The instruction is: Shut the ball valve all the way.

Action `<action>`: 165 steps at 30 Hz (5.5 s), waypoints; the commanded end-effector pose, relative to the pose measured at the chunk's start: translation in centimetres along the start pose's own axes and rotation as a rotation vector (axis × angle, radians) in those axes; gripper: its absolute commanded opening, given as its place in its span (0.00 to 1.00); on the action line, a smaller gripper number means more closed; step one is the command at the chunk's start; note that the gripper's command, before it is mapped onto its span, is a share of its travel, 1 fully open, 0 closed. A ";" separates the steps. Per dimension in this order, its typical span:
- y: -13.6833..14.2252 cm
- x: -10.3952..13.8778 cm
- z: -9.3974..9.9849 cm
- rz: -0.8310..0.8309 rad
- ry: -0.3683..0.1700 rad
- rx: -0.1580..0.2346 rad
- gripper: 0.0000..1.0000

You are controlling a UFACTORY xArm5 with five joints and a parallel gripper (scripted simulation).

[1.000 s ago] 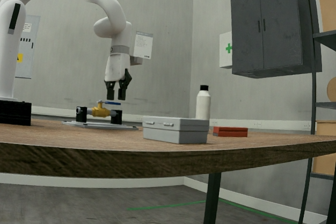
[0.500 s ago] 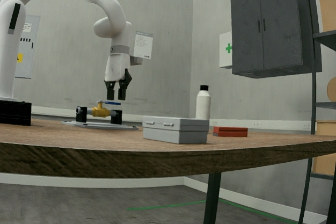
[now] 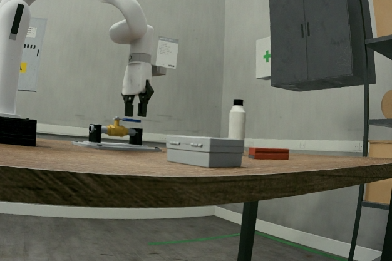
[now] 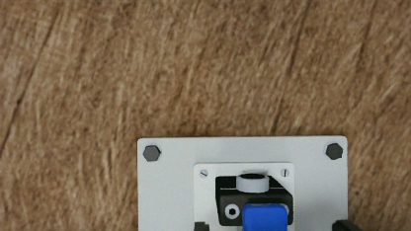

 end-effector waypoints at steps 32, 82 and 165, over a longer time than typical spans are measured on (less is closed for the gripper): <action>0.0 -0.1 0.2 0.000 0.004 -0.001 0.69; 0.0 -0.1 -0.3 0.000 0.004 -0.001 0.69; 0.0 -0.1 -2.3 0.000 0.004 -0.001 0.00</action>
Point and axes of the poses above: the point where the finger pads meet when closed, its own z axis back along the fingers, its own y axis across the jaws, x = y × z, the point moved 7 cm from there along z, back along the fingers, and after that the axes turned 10 degrees about -z, right-handed, at the moved point
